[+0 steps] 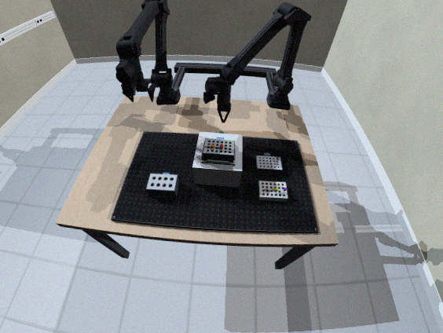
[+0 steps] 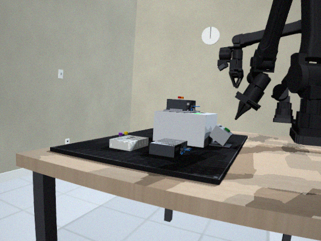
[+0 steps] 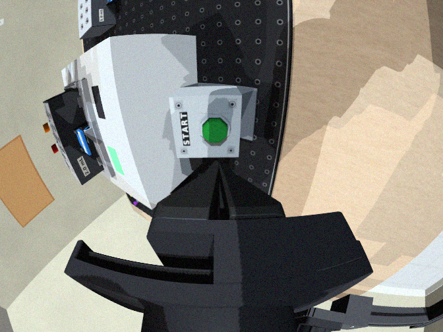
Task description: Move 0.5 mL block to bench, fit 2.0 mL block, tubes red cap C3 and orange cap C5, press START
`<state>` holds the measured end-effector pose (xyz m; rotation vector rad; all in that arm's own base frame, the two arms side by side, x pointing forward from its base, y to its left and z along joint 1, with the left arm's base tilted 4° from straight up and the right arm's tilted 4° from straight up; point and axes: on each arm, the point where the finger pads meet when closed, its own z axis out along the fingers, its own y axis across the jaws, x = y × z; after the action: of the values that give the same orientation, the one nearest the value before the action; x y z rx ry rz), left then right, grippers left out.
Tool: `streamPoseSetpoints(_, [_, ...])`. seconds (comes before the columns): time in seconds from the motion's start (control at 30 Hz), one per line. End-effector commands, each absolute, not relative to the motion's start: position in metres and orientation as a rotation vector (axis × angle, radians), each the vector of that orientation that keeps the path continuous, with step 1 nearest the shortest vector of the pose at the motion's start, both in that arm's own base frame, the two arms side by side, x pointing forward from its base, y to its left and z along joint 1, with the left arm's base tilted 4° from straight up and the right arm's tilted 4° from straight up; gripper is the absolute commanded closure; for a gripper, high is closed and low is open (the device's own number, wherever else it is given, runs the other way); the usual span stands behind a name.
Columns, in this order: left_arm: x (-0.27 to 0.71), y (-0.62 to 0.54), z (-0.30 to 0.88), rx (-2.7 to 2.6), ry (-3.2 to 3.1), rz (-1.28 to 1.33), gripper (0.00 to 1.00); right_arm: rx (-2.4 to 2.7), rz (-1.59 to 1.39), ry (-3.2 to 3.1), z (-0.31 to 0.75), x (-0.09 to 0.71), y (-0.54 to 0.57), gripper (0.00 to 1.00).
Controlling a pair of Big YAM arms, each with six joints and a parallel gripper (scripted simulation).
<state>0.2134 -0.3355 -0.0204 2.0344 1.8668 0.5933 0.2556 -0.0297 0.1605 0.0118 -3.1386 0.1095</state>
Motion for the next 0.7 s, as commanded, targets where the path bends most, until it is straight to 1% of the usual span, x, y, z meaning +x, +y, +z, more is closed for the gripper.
streamPoseSetpoints(0.0, [0.212,-0.364,0.008,1.982,1.839,0.545,1.0,0.039,0.115,-3.216,0.186,0.276,-0.028,0.0])
streamPoseSetpoints(0.67, [0.195,-0.352,0.027,1.987,1.856,0.561,1.0,0.036,0.119,-3.235,0.194,0.282,-0.029,0.0])
